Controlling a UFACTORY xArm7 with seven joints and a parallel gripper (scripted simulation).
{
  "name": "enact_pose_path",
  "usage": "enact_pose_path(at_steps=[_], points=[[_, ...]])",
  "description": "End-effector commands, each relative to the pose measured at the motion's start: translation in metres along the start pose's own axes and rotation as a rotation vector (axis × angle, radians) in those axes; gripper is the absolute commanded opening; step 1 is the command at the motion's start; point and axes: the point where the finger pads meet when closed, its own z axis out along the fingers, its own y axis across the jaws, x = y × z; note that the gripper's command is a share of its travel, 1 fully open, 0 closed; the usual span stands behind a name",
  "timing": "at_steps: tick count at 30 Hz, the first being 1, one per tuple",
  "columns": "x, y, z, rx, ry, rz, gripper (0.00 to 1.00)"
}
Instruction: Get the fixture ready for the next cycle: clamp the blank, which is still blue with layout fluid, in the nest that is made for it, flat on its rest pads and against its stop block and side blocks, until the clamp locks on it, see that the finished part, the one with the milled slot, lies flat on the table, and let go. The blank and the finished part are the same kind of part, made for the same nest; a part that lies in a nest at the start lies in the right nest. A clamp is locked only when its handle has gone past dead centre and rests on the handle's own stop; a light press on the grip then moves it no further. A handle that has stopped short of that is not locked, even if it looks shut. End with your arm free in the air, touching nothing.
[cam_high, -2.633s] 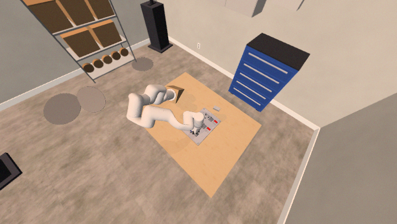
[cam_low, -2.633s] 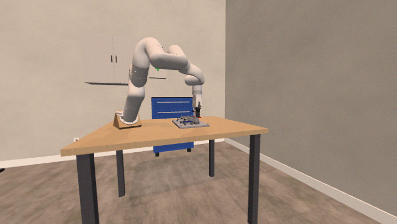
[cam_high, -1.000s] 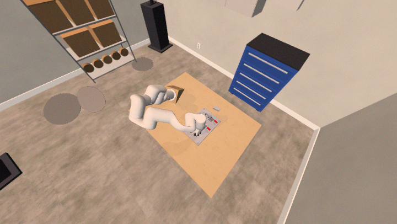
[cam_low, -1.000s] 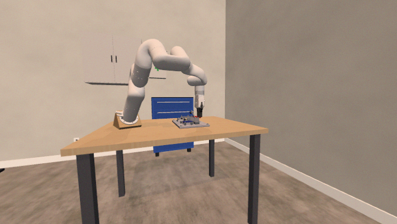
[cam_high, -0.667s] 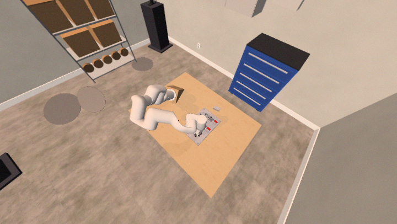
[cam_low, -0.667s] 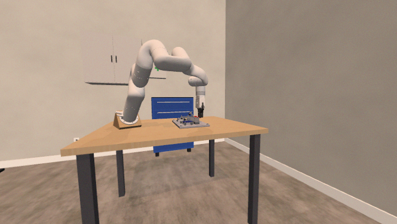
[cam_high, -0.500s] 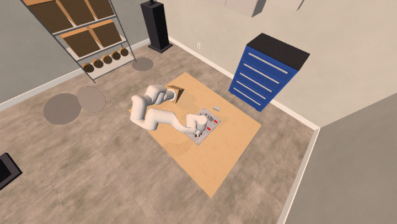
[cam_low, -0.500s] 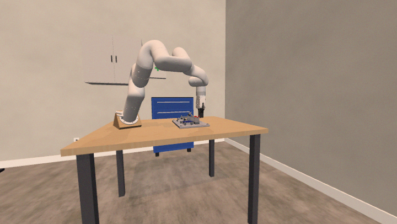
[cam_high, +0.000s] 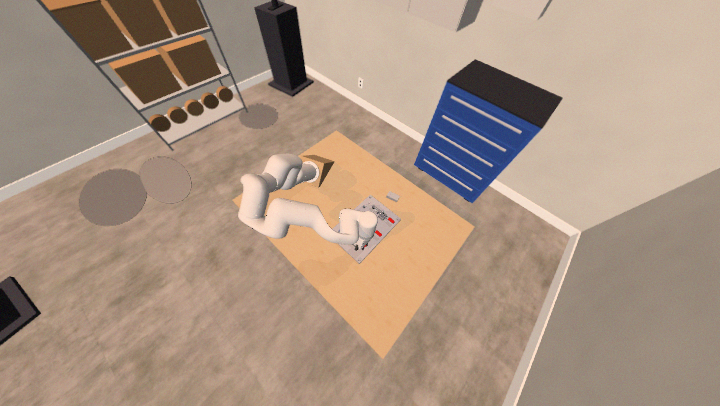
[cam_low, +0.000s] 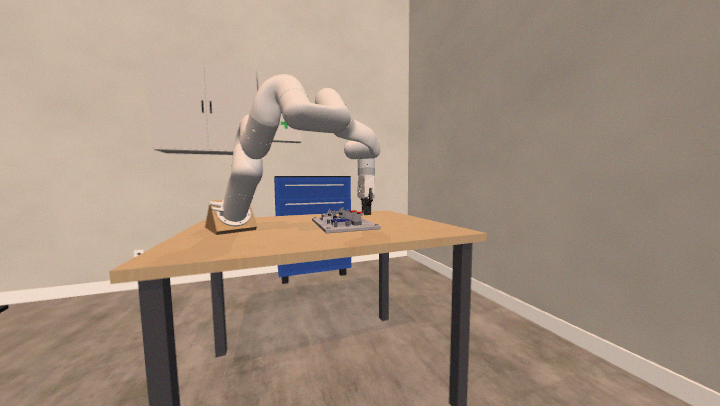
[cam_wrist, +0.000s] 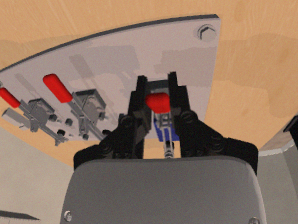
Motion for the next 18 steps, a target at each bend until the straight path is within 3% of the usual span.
enact_pose_path(at_steps=[1,18], points=[[0.0029,-0.0007,0.0006,0.002,0.004,0.0,0.0],[0.0084,-0.0007,0.0094,0.002,0.004,0.0,0.0]])
